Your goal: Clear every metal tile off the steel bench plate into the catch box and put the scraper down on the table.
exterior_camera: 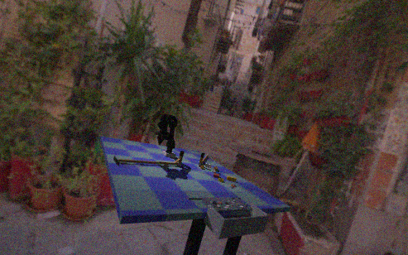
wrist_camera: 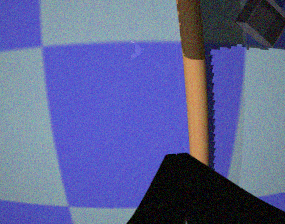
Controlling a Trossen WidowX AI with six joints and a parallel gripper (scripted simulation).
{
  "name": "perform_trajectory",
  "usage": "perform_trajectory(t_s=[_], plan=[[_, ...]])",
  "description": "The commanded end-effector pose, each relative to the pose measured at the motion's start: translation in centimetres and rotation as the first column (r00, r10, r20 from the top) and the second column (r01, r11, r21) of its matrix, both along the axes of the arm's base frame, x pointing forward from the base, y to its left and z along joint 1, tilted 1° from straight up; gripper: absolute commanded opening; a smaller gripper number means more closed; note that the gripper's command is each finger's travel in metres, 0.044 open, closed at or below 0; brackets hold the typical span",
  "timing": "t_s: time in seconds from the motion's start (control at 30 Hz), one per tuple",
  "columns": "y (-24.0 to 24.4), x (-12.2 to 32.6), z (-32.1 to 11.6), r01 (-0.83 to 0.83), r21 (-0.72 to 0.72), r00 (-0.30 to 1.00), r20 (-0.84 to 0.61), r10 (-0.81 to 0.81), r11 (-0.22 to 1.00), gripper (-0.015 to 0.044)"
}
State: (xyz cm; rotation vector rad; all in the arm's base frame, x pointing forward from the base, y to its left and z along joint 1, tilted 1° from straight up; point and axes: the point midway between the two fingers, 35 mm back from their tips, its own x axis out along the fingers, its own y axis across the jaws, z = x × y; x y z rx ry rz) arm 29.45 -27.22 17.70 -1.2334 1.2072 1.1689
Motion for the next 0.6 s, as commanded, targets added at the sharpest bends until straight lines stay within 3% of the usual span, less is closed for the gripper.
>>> perform_trajectory(t_s=[0.0, 0.57], plan=[[-0.8, -0.6, -0.3, -0.032, 0.012, 0.999, -0.006, 0.032, 0.999, 0.0], [-2.0, -1.0, -2.0, -0.066, 0.014, 0.998, -0.008, 0.066, 0.998, 0.0]])
